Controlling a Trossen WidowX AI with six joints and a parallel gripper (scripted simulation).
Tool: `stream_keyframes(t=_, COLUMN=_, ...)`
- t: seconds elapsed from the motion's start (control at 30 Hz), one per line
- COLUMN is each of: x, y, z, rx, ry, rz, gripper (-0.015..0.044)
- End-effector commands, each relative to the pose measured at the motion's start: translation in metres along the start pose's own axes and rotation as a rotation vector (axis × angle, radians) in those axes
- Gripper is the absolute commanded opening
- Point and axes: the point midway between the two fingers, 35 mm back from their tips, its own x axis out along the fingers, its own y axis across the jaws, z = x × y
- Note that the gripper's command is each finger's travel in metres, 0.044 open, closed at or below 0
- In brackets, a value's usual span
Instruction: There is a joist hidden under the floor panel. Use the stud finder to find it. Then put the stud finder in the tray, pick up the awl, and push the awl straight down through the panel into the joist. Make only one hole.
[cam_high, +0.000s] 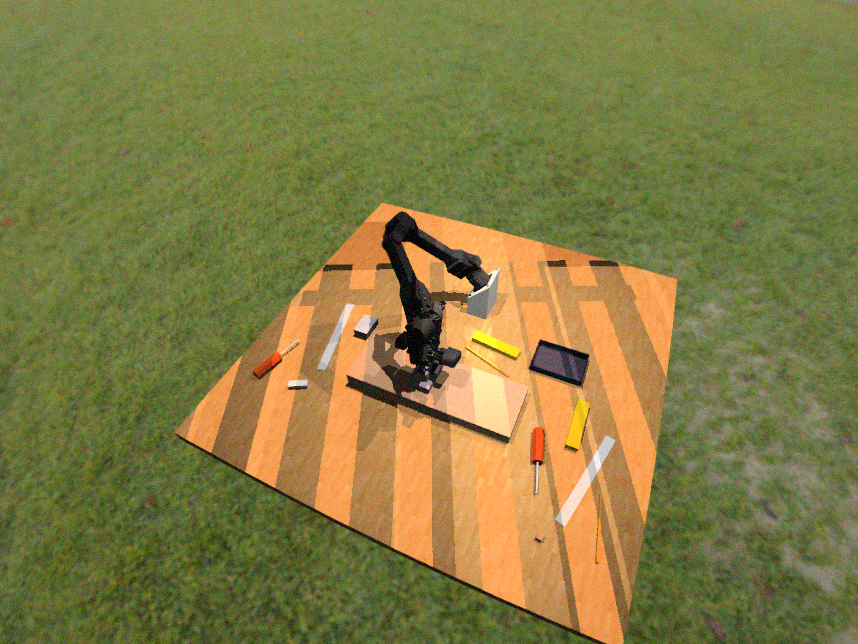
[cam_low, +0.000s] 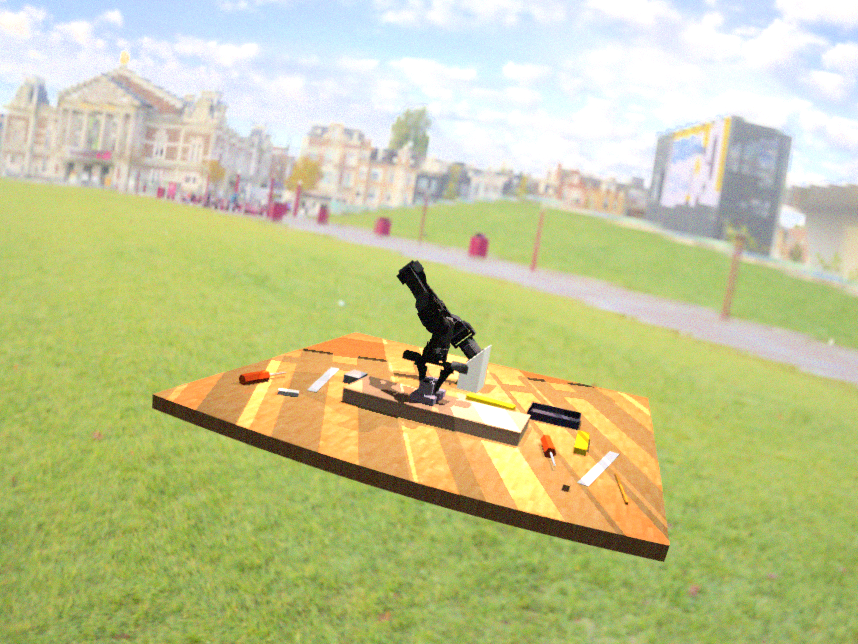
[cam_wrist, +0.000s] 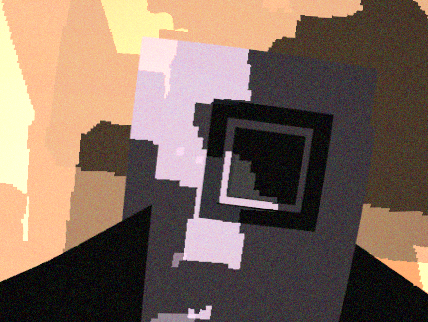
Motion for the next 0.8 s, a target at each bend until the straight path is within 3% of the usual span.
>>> stream_keyframes(t=0.0, x=0.000, y=0.010, z=0.000, rx=0.001, ry=-0.001, rz=0.007, gripper=0.0000)
stream_keyframes(t=0.77, x=0.000, y=0.042, z=0.000, rx=0.002, ry=-0.001, rz=0.008, gripper=0.0000)
